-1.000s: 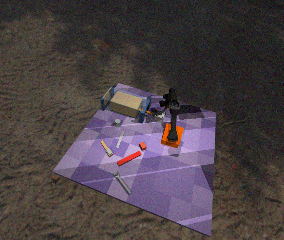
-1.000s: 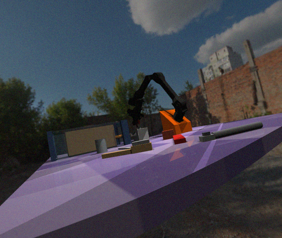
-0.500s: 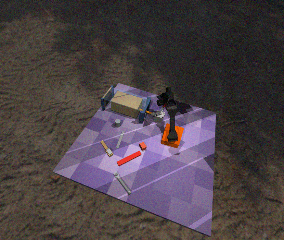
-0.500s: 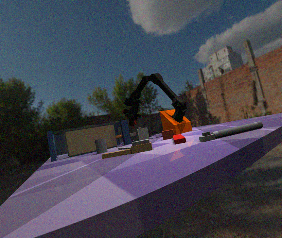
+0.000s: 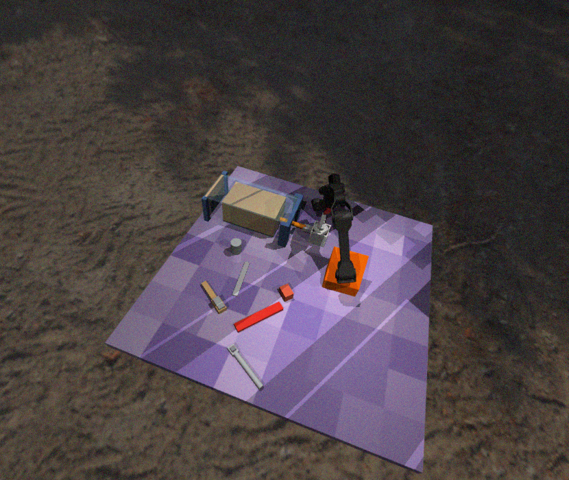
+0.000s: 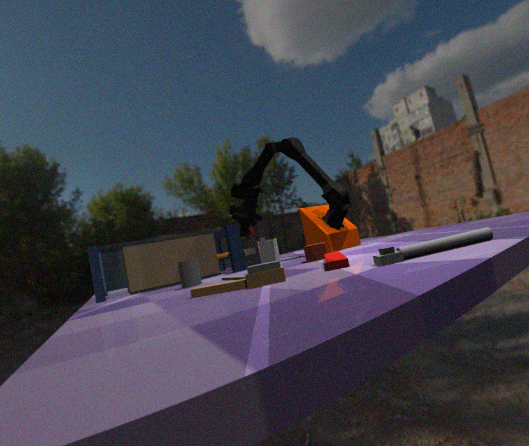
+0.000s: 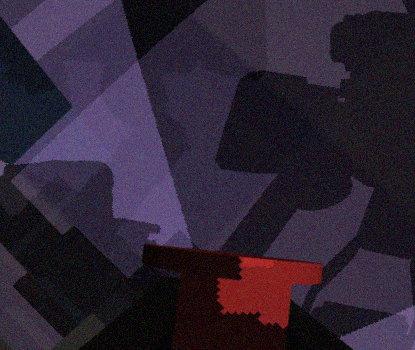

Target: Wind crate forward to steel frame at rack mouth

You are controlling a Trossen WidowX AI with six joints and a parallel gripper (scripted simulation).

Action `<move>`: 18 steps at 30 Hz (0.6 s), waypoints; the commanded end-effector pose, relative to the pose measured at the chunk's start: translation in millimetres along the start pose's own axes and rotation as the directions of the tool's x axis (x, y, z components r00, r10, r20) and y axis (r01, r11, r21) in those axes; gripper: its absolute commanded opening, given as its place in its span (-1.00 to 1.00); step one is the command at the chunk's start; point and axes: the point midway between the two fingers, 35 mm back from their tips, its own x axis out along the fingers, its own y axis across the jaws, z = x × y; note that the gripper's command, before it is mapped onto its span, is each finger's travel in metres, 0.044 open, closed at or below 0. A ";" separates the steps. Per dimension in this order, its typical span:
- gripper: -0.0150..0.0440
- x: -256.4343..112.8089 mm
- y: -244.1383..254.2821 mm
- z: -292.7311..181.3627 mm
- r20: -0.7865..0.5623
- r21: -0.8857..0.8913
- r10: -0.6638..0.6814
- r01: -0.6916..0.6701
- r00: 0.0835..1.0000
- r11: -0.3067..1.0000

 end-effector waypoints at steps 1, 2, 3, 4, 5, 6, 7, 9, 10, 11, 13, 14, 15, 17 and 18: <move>-0.49 5.0 27.6 7.1 0.004 -0.032 0.038 -0.038 0.999 0.999; -0.49 5.1 28.8 7.3 0.004 -0.032 0.038 -0.038 0.999 0.999; -0.49 5.3 30.7 7.7 0.004 -0.032 0.039 -0.038 0.999 0.999; -0.49 5.4 32.0 7.9 0.004 -0.032 0.039 -0.039 0.999 0.999; -0.49 5.5 33.9 8.2 0.004 -0.032 0.039 -0.039 0.999 0.999; -0.49 5.6 35.1 8.4 0.004 -0.032 0.039 -0.039 0.999 0.999; -0.49 5.7 37.0 8.7 0.004 -0.032 0.039 -0.039 0.999 0.999; -0.49 5.8 40.2 9.0 0.004 -0.032 0.039 -0.039 0.999 0.999; -0.49 5.8 41.4 9.2 0.004 -0.032 0.040 -0.039 0.999 0.999; -0.49 5.9 43.4 9.3 0.004 -0.032 0.040 -0.040 0.999 0.999; -0.49 6.0 46.5 9.5 0.004 -0.032 0.040 -0.040 0.999 0.999; -0.49 6.0 47.8 9.6 0.004 -0.032 0.040 -0.040 0.999 0.999; -0.49 6.0 49.7 9.6 0.004 -0.032 0.040 -0.040 0.999 0.999; -0.49 6.0 52.9 9.6 0.004 -0.032 0.041 -0.040 0.999 0.999; -0.49 5.9 54.1 9.6 0.004 -0.032 0.041 -0.041 0.999 0.999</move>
